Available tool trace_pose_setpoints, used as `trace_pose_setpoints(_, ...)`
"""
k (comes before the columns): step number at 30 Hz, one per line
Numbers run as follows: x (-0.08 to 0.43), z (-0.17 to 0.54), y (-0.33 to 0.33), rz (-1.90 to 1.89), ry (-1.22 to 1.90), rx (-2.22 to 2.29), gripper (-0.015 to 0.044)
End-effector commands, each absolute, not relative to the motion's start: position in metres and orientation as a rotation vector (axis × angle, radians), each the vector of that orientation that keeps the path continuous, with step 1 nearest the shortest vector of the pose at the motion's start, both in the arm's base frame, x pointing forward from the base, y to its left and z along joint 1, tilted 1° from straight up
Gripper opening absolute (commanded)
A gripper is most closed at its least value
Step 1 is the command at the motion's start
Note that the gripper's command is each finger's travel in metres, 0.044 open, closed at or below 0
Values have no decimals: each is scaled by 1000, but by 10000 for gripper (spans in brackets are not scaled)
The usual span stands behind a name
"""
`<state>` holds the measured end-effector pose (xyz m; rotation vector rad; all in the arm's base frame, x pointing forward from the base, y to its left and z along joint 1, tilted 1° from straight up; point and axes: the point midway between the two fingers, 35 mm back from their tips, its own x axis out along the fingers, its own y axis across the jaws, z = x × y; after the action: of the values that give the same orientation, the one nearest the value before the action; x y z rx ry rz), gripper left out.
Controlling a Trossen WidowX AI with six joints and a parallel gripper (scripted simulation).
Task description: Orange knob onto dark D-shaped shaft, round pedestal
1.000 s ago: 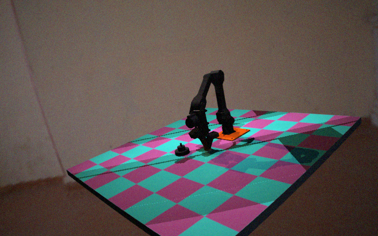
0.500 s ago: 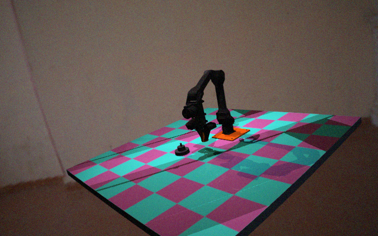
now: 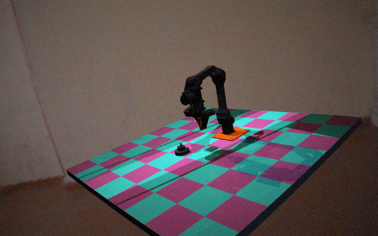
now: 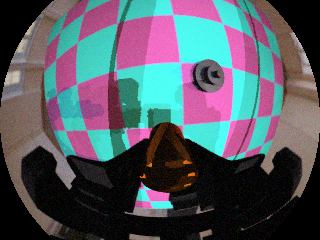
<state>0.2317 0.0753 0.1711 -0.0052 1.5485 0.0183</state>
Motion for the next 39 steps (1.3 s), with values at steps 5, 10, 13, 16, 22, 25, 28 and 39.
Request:
trace_pose_setpoints(5, 233, 180, 73, 13, 1543, -2, 0)
trace_pose_setpoints(10, 244, 177, 66, 12, 1542, -3, 0)
trace_pose_setpoints(13, 251, 175, 62, 13, 1542, -3, 0)
trace_pose_setpoints(16, 257, 173, 57, 14, 1542, -3, 0)
trace_pose_setpoints(22, 268, 169, 48, 16, 1543, -4, 0)
trace_pose_setpoints(25, 274, 167, 43, 16, 1542, -4, 0)
trace_pose_setpoints(28, 280, 164, 37, 15, 1541, -4, 0)
trace_pose_setpoints(39, 303, 153, 14, 10, 1533, -7, 0)
